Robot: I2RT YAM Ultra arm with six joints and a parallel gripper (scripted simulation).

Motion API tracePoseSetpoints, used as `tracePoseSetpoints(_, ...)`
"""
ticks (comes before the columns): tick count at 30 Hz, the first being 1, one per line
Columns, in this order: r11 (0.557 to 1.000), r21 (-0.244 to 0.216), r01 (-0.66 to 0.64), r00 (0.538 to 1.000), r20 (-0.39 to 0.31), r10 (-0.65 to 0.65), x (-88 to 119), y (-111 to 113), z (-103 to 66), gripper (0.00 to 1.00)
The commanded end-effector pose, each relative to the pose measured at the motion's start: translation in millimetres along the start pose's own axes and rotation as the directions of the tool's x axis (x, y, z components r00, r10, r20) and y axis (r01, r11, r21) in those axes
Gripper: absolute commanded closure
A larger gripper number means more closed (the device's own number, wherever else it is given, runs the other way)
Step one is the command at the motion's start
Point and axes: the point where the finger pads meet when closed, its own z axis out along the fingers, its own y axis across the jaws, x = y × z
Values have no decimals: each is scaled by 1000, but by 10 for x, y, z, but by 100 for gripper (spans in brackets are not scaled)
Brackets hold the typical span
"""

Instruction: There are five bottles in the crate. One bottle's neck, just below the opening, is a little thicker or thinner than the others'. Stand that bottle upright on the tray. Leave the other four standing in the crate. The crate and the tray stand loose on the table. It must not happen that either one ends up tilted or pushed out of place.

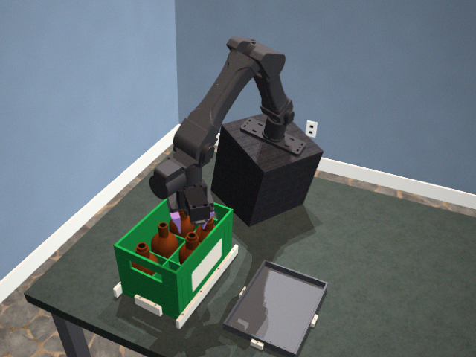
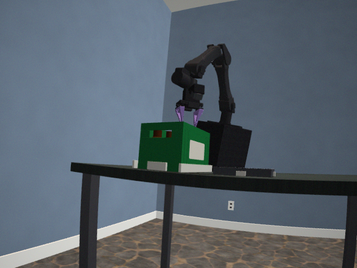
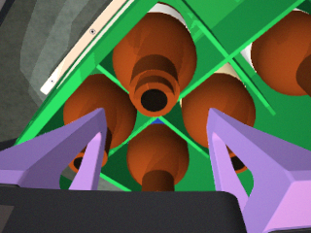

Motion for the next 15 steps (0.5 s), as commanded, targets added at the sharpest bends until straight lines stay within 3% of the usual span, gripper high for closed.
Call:
tracePoseSetpoints(1,1000,-1,-5,1000,2,5,21,37,27,39)
tracePoseSetpoints(15,1000,9,-3,1000,10,3,3,29,-20,39)
